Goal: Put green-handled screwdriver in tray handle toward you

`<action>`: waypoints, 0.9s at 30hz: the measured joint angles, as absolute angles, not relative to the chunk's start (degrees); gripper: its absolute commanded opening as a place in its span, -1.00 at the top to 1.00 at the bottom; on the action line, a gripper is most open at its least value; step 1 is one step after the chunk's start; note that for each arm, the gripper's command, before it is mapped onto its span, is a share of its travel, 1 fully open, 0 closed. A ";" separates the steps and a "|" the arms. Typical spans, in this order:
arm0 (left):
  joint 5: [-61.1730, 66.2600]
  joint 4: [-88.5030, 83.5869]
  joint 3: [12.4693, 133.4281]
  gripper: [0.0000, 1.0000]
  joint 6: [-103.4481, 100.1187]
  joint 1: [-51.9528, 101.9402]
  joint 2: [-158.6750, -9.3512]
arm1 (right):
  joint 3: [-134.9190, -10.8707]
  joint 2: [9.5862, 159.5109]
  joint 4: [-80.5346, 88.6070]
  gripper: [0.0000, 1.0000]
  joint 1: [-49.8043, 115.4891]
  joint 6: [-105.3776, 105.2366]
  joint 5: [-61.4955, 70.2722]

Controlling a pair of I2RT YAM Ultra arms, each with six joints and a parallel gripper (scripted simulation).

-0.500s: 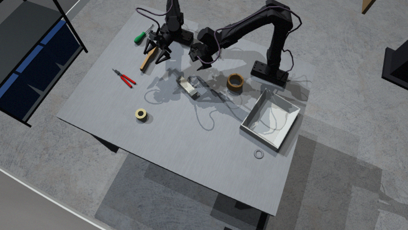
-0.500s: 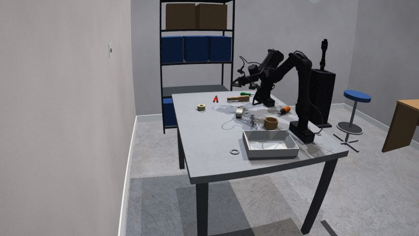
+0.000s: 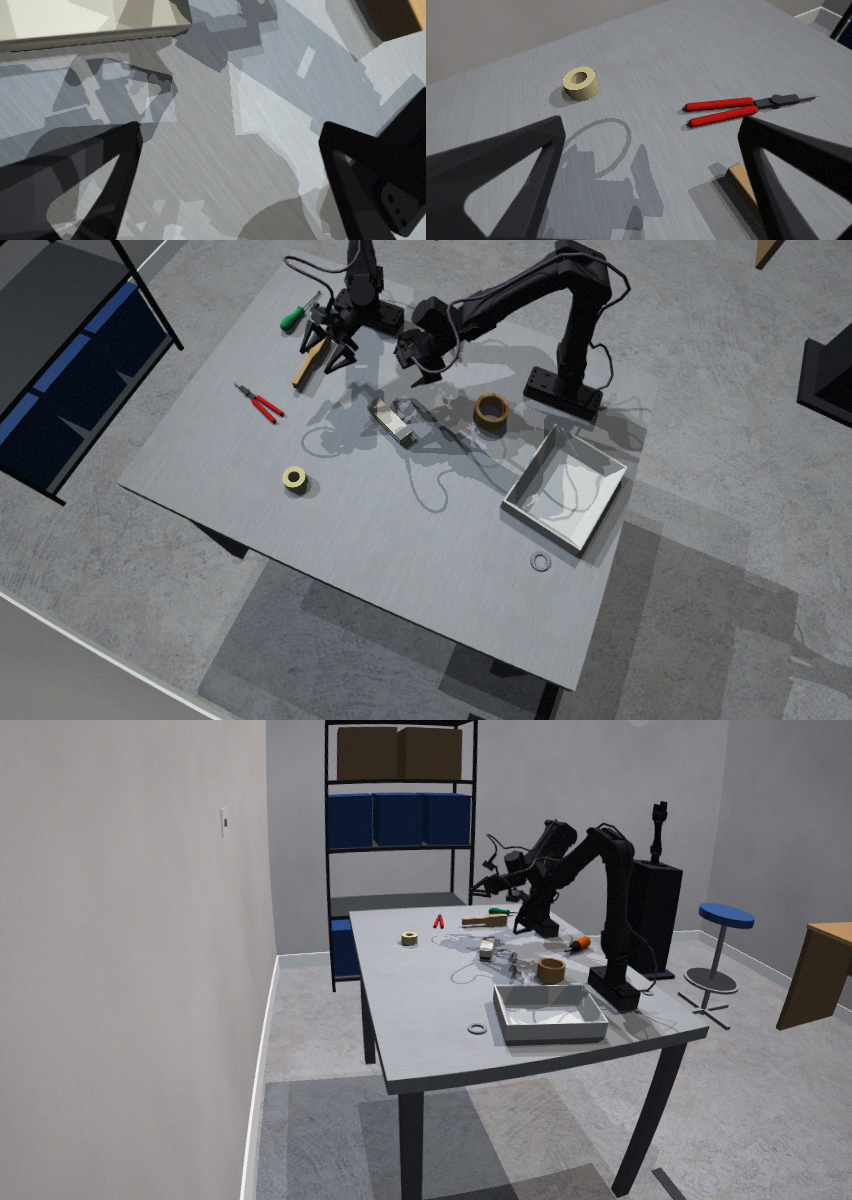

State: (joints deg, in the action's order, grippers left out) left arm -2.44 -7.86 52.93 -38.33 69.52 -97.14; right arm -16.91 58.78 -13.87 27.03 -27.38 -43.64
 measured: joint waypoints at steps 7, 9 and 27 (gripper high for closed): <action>-2.44 -7.86 52.93 -1.00 -38.33 69.52 -97.14 | -16.93 58.78 -13.04 -1.00 27.03 -27.88 -43.70; -2.44 -7.86 52.93 -1.00 -38.33 69.52 -97.14 | -16.91 58.57 -11.11 -1.00 27.03 -28.69 -43.90; -2.44 -7.86 52.93 -1.00 -38.33 69.52 -97.14 | -18.31 39.79 24.56 -1.00 20.88 -41.89 -44.25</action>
State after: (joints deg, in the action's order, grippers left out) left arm -2.44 -7.86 52.93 -38.33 69.52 -97.14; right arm -18.31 39.79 24.56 20.88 -41.89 -44.25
